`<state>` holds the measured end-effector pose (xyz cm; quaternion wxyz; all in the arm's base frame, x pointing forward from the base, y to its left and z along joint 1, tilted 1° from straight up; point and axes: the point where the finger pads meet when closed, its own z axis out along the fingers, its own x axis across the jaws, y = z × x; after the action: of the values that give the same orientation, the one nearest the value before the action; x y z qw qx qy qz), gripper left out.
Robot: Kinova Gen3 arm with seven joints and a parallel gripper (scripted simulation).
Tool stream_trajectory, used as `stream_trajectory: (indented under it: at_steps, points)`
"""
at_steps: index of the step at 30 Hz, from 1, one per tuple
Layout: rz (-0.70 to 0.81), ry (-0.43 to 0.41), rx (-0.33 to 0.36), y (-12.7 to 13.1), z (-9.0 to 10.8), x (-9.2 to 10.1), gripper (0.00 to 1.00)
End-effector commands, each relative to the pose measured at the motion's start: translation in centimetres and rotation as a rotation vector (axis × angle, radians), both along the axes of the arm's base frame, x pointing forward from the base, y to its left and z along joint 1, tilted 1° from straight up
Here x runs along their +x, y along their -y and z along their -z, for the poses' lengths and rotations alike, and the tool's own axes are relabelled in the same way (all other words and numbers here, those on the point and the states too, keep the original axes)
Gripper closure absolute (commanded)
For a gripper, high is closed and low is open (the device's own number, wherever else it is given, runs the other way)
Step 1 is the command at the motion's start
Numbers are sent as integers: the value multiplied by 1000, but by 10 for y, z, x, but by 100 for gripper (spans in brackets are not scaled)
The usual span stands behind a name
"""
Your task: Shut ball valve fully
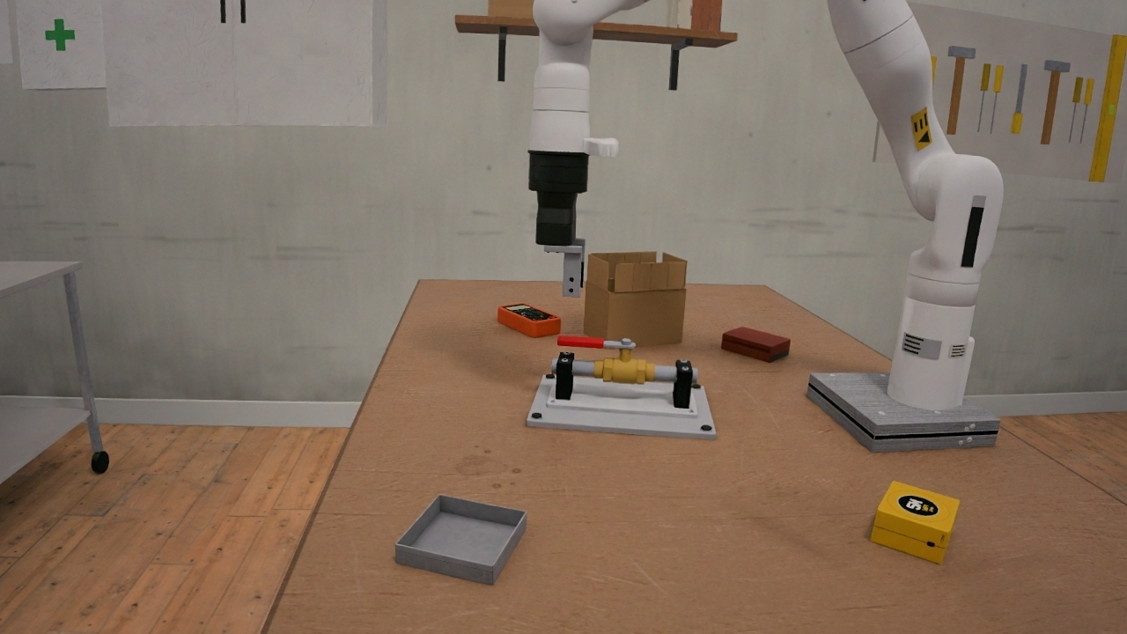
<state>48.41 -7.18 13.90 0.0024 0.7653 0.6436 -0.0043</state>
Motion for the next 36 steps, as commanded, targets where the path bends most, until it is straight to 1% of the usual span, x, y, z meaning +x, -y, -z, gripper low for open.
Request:
stream_trajectory:
  at_steps: [1, 21, 36]
  points:
    - [0, 2, 0, 0, -1, 1, 0]
    - [0, 2, 0, 0, 1, 1, 0]
    - [0, 2, 0, 0, 14, 1, 0]
